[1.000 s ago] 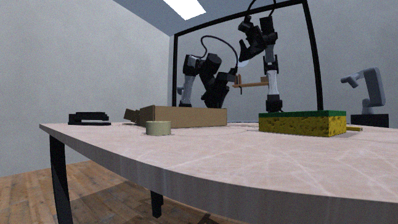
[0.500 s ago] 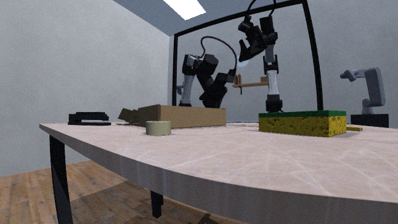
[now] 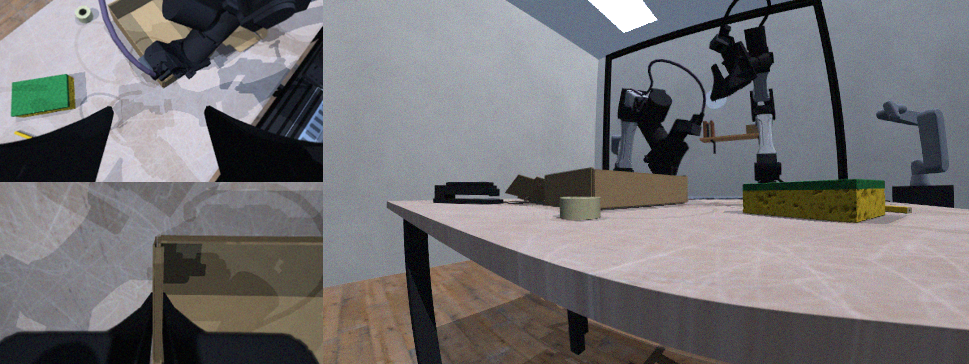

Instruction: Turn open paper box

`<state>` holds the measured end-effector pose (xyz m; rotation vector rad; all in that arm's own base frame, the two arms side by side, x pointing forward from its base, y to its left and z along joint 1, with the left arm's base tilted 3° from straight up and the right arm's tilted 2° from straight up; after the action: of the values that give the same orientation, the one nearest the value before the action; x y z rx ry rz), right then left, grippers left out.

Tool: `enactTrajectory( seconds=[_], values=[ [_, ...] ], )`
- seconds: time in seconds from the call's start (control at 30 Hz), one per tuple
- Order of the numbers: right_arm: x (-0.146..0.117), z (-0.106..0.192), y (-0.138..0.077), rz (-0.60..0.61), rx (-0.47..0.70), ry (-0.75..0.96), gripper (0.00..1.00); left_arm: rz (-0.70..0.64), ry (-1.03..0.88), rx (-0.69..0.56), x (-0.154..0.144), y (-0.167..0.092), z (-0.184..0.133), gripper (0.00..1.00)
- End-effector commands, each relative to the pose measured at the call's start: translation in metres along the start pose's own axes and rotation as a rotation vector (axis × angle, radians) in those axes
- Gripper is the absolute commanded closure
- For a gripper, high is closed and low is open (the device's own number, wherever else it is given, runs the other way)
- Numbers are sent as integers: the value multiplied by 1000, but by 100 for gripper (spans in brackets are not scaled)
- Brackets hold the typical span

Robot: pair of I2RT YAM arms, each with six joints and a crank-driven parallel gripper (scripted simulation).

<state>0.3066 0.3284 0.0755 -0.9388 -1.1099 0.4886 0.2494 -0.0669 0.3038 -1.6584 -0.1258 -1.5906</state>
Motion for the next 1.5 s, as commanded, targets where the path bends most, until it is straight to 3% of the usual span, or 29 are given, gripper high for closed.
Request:
enactTrajectory(
  seconds=[0.0,1.47],
  values=[
    [6,-3,-22,-37,9,-60,100,-6,6,4,2,-1,1,0],
    [-13,-18,-45,-22,167,-348,100,-6,6,4,2,-1,1,0]
  ],
)
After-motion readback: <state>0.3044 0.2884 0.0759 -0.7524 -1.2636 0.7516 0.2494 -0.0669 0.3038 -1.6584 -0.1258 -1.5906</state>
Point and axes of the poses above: on each arm, the point where the finger pads meet when closed, its own y axis out along the fingers, its own z axis across the jaws, x = y × z, the point moved 5 cm from there along -y, back along the fingers, and after that the axes turned 11 degrees about y, right-handed, at the moved point
